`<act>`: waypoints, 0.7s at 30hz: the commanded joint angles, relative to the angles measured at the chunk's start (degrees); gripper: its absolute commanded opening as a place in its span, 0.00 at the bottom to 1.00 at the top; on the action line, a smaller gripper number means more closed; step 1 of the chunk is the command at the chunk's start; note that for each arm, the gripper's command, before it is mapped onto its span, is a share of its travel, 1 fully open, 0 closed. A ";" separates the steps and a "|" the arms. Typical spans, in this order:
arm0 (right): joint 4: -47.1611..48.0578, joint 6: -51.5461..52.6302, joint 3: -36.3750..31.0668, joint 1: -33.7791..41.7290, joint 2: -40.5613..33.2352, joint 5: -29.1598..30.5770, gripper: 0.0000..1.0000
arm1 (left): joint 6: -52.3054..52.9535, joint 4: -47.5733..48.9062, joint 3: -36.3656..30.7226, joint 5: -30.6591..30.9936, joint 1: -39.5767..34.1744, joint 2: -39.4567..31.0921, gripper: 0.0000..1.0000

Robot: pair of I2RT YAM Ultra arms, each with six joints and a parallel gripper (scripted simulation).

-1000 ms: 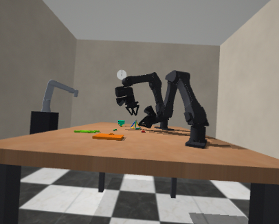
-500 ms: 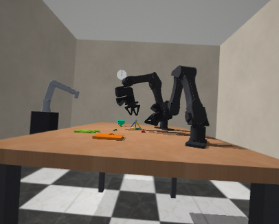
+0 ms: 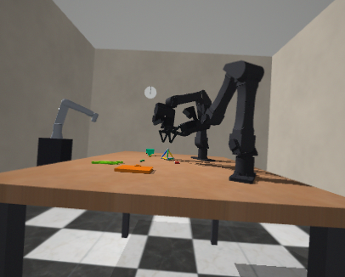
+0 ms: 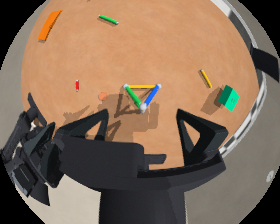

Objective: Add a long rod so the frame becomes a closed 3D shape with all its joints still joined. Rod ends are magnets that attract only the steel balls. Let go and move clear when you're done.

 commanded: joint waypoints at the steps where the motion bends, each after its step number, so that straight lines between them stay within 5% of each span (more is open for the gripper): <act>1: 10.22 0.48 -7.09 -0.72 -7.96 -0.55 1.00 | 11.14 -6.09 0.18 6.55 4.75 -9.19 0.14; 7: 21.06 0.81 -21.98 -0.85 -23.30 -0.69 1.00 | 21.07 -16.05 4.99 18.63 16.97 -25.94 0.14; 21: 30.01 1.03 -36.29 -0.95 -39.17 -0.75 1.00 | 26.71 -29.58 20.58 38.02 35.90 -27.58 0.14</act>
